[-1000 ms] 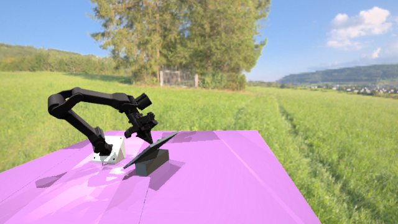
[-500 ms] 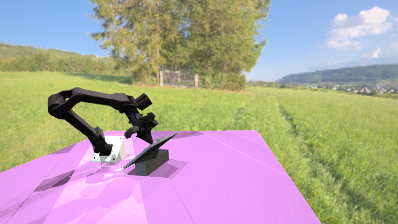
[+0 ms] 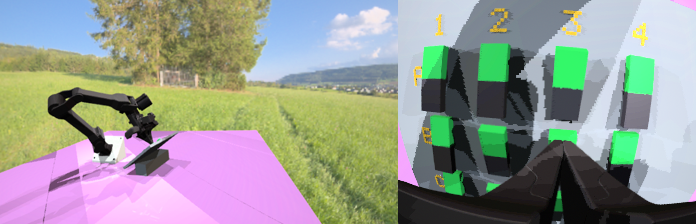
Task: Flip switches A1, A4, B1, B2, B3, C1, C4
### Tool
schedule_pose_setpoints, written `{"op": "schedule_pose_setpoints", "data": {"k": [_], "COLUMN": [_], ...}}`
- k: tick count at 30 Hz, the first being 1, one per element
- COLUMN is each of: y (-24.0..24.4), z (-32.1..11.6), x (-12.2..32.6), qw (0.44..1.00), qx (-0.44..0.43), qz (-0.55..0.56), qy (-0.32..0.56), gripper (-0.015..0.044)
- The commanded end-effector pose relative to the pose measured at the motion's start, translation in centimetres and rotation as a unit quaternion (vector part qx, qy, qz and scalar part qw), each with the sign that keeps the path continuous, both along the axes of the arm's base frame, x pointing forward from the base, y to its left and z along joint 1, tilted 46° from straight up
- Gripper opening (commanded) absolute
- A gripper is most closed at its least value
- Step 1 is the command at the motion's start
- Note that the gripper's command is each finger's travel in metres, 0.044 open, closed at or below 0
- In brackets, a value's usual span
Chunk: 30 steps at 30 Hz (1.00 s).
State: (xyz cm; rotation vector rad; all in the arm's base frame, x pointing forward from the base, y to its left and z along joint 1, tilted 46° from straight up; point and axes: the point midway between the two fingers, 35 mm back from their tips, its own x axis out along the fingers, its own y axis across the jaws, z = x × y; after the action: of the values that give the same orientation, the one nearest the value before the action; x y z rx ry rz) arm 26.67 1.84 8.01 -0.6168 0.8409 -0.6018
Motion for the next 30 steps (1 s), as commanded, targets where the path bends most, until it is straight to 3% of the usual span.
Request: {"op": "schedule_pose_setpoints", "data": {"k": [1, 13, 23, 30], "y": [0.0, 0.0, 4.3, 7.1], "z": [0.0, 0.0, 2.9, -3.6], "x": [0.0, 0.0, -3.5, -5.8], "qw": [1.0, 1.0, 1.0, 1.0], "qx": [0.0, 0.0, -0.002, 0.002], "qz": [0.001, 0.0, 0.01, 0.011], "qy": [0.0, 0.0, -0.007, -0.006], "gripper": [0.0, 0.0, 0.0, 0.0]}}
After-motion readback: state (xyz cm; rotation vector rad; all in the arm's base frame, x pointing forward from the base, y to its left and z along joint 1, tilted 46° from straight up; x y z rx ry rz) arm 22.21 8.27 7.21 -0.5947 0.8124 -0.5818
